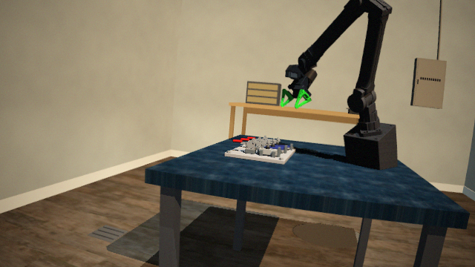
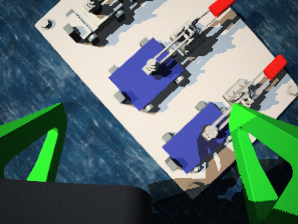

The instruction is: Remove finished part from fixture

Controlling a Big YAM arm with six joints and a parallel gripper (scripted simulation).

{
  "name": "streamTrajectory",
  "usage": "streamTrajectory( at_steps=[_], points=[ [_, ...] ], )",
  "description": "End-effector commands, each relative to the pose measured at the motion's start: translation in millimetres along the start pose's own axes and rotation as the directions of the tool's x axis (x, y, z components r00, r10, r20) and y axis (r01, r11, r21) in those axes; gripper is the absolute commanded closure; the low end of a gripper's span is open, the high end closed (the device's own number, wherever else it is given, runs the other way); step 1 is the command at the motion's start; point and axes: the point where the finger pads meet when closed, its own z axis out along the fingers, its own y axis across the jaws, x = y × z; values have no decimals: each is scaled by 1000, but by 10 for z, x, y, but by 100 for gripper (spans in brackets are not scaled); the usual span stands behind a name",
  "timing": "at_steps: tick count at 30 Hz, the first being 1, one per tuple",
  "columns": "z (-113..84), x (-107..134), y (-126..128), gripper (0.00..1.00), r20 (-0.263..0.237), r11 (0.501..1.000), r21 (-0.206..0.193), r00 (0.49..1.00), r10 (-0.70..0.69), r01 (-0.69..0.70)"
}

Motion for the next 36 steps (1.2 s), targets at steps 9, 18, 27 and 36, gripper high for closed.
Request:
streamTrajectory(
  at_steps=[9,18,27,36],
  points=[
    [-48,6,27,0,4,1000,8,1000,11,-11],
    [-45,14,35,0,4,1000,7,1000,12,-12],
    [-41,23,46,0,3,1000,5,1000,13,-13],
    [-40,25,47,0,3,1000,5,1000,13,-13]
  ],
)
